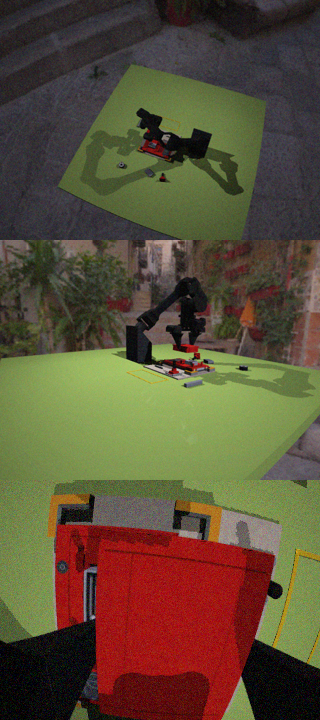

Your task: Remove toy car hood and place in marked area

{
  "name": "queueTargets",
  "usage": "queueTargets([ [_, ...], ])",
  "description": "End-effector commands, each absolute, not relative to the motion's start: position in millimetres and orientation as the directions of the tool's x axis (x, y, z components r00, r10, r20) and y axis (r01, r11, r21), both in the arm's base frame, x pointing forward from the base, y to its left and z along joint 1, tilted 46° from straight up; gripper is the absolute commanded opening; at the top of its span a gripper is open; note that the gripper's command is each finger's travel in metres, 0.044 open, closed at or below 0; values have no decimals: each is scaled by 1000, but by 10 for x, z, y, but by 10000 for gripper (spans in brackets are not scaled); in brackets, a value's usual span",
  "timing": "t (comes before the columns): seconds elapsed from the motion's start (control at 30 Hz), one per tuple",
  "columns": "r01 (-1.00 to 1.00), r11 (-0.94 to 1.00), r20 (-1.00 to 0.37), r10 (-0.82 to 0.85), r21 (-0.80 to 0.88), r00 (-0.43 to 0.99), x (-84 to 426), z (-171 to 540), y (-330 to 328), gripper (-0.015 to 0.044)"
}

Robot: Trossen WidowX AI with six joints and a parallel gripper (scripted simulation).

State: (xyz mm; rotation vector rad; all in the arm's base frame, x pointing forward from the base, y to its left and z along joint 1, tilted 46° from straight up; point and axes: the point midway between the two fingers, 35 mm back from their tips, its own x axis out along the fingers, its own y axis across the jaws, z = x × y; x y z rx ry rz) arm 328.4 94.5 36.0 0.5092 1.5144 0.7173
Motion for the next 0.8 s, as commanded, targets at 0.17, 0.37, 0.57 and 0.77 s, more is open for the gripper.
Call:
queueTargets([
  [0.17,-109,713,-721,689,693,-75,3369,-25,508,0],
  [0.37,-111,713,-722,688,692,-75,3364,-274,235,0],
  [0.57,-114,710,-719,691,695,-77,3318,-524,-28,0],
  [0.77,-117,702,-712,698,702,-79,3232,-773,-276,0],
])
